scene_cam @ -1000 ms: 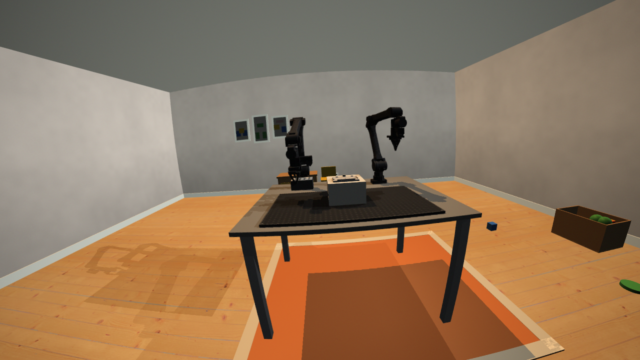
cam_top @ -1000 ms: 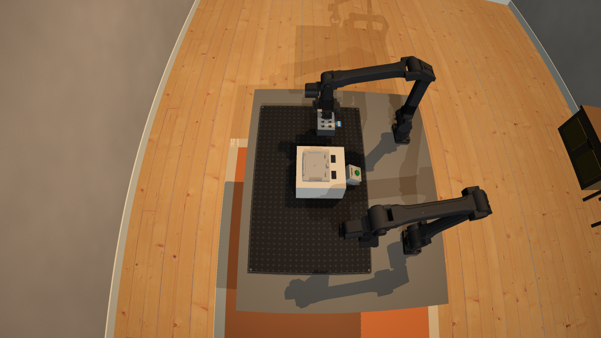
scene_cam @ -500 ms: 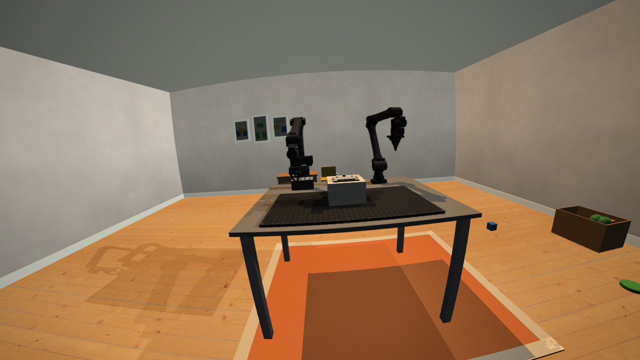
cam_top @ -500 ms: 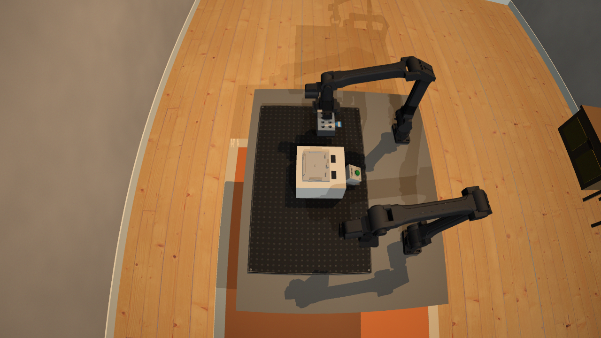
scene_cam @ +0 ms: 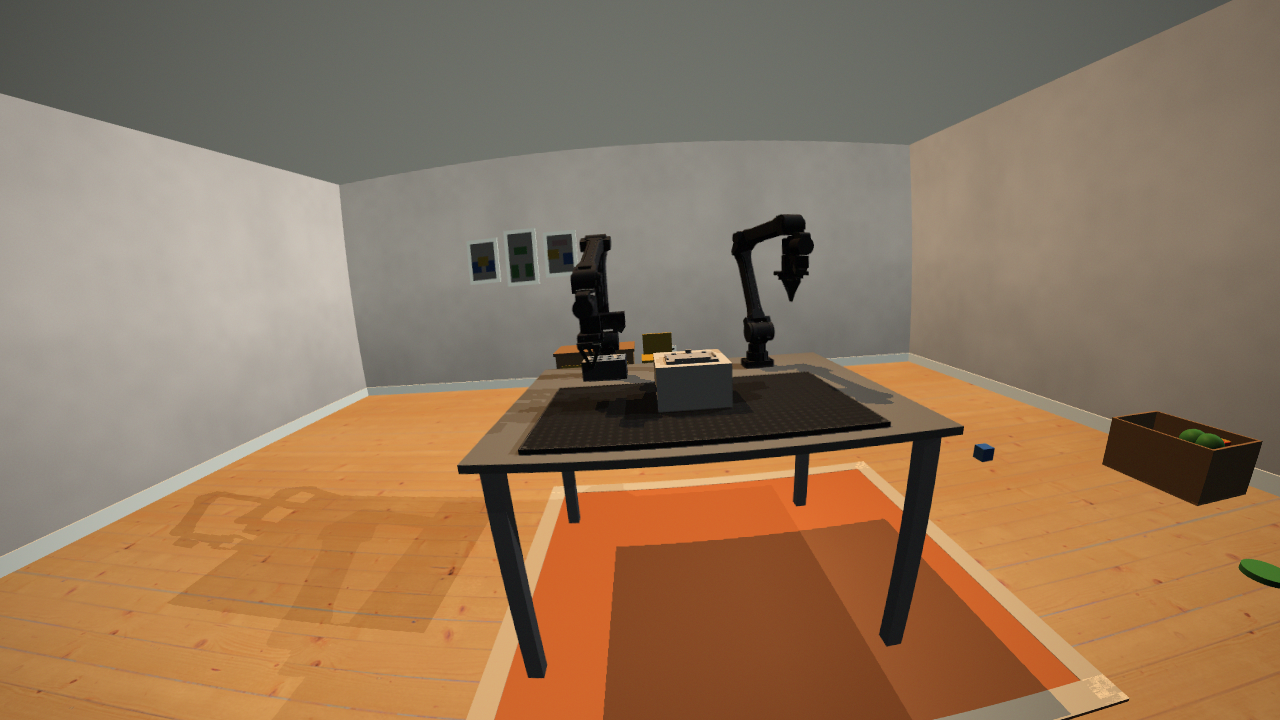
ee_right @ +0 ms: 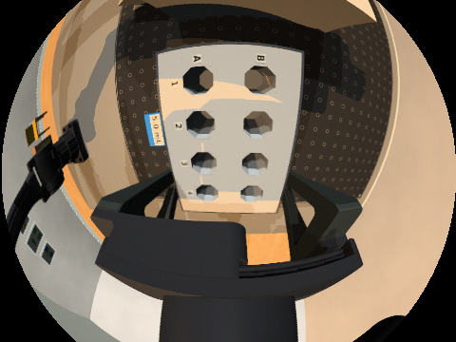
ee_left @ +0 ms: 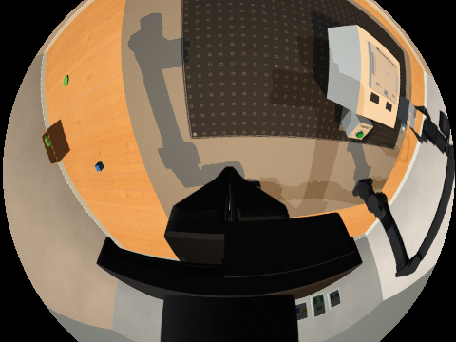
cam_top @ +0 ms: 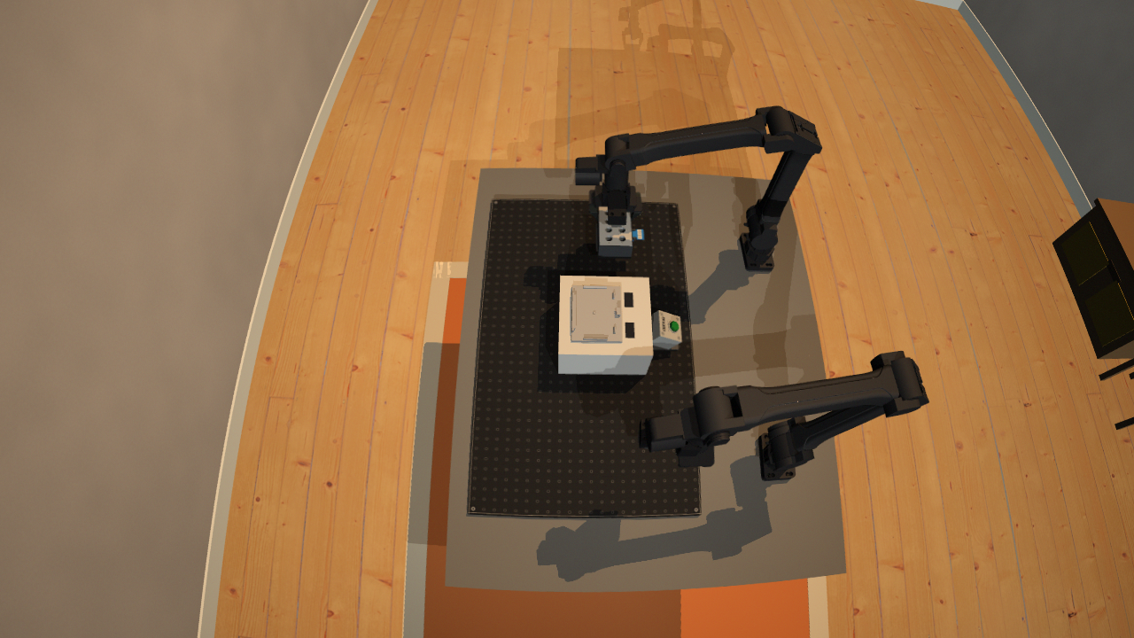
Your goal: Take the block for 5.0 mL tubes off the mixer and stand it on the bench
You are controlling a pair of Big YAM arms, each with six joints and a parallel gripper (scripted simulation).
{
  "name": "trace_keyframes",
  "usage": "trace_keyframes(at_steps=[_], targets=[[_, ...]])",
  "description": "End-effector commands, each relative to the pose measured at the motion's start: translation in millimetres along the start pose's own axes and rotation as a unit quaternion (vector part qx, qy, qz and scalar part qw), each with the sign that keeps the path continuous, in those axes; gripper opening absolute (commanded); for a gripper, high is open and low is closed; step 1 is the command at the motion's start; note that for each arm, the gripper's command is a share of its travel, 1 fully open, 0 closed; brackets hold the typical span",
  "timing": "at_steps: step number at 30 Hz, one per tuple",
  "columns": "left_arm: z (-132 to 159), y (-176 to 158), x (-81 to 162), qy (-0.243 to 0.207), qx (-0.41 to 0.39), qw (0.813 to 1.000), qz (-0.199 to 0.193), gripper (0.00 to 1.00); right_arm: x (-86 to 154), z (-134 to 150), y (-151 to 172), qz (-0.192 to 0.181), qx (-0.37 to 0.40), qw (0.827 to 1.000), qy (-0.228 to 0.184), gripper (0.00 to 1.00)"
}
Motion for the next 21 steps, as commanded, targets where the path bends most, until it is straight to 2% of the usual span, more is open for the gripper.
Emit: trace_keyframes(at_steps=[1, 21], targets=[[-7.2, 0.0, -0.3, -0.005, 0.000, 1.000, -0.001, 0.00, 63.5, -15.9, -28.2, 0.069, 0.014, 0.997, -0.023, 0.00], [-6.5, -0.2, 0.0, -0.004, 0.000, 1.000, -0.001, 0.00, 75.3, -4.2, -28.2, 0.083, 0.002, 0.996, -0.024, 0.00]])
Point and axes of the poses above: on each arm, the point where the finger pads meet when closed, its own x axis back along the fingers, its own y axis across the jaws, z = x × y, the point moved 2 cm from there along x, back along the fingers, and after that the axes turned 14 degrees about -x, right-handed, at the moved point
